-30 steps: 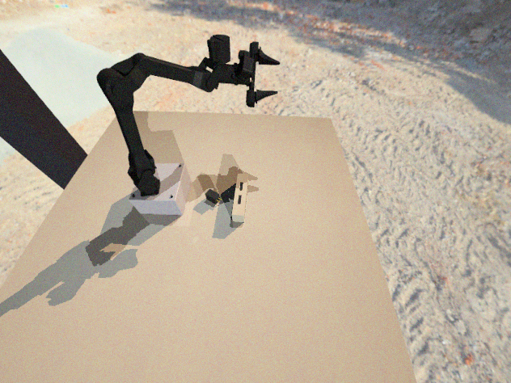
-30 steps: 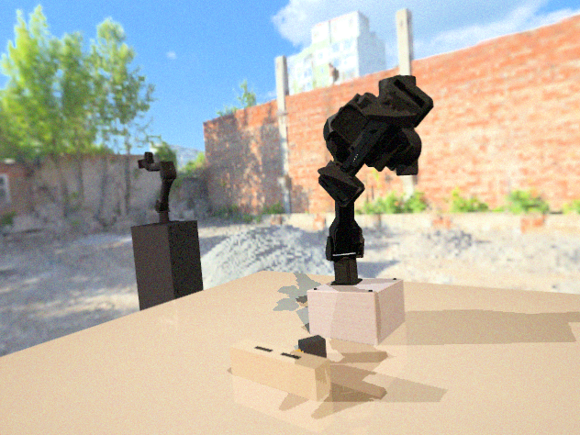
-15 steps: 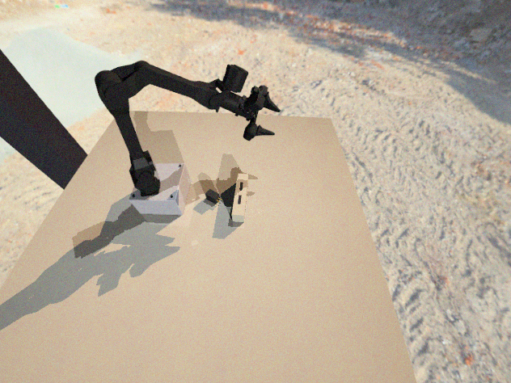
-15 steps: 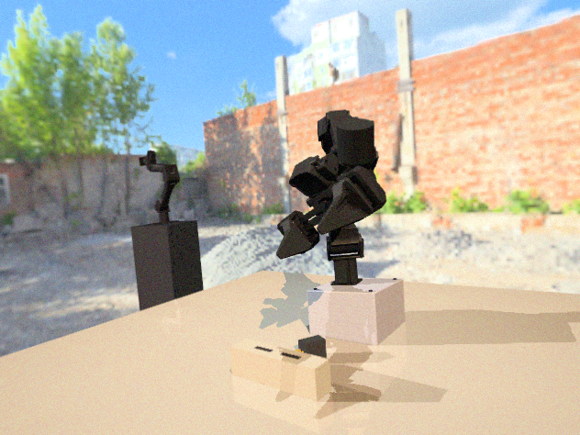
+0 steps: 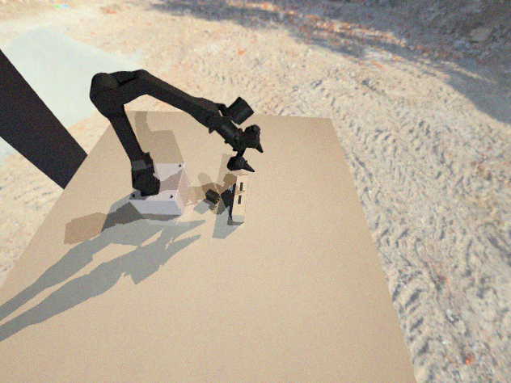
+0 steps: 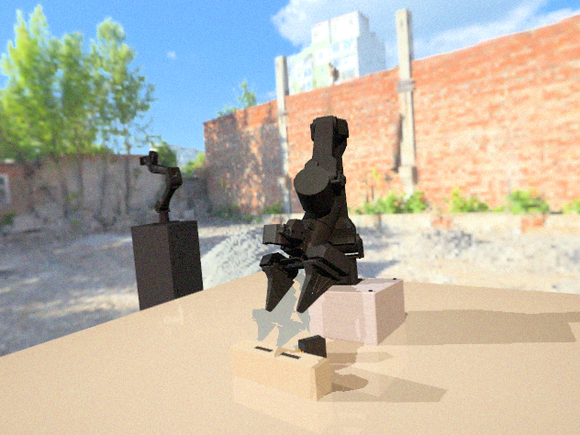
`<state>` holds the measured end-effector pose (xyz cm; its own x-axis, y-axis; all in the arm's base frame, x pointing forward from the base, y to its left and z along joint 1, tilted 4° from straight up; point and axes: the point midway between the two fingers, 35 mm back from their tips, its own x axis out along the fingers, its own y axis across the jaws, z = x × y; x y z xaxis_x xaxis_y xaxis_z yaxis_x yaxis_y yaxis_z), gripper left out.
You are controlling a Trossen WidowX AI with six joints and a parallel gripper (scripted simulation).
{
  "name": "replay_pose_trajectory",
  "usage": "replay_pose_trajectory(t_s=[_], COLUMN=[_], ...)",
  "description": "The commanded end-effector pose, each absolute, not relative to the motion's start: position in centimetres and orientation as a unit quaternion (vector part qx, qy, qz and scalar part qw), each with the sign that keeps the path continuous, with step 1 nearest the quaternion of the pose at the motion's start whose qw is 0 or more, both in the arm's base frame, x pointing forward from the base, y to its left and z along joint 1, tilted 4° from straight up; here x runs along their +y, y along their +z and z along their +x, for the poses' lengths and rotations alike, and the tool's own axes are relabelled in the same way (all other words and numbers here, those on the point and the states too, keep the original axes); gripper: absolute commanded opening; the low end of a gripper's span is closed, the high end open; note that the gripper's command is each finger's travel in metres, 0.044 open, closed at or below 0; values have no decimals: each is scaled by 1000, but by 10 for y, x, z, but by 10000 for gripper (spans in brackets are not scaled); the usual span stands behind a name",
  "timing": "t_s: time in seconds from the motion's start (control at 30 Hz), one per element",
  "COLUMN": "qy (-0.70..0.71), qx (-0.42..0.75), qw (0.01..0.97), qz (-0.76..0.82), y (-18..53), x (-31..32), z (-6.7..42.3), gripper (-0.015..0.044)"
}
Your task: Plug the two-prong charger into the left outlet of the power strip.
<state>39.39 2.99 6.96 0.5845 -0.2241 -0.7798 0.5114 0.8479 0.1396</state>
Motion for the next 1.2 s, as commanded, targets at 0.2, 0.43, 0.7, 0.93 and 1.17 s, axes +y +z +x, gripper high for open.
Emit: replay_pose_trajectory(t_s=[0.2,0.43,0.7,0.93,1.17], qy=[-234,-248,-255,-255,-255], qx=[542,632,693,693,693], qw=[786,705,633,633,633], qz=[183,206,233,233,233], y=[22,1,-7,-9,-21], x=[-2,-13,-15,-16,-16], z=[322,263,219,221,221], gripper=[440,440,440,440,440])
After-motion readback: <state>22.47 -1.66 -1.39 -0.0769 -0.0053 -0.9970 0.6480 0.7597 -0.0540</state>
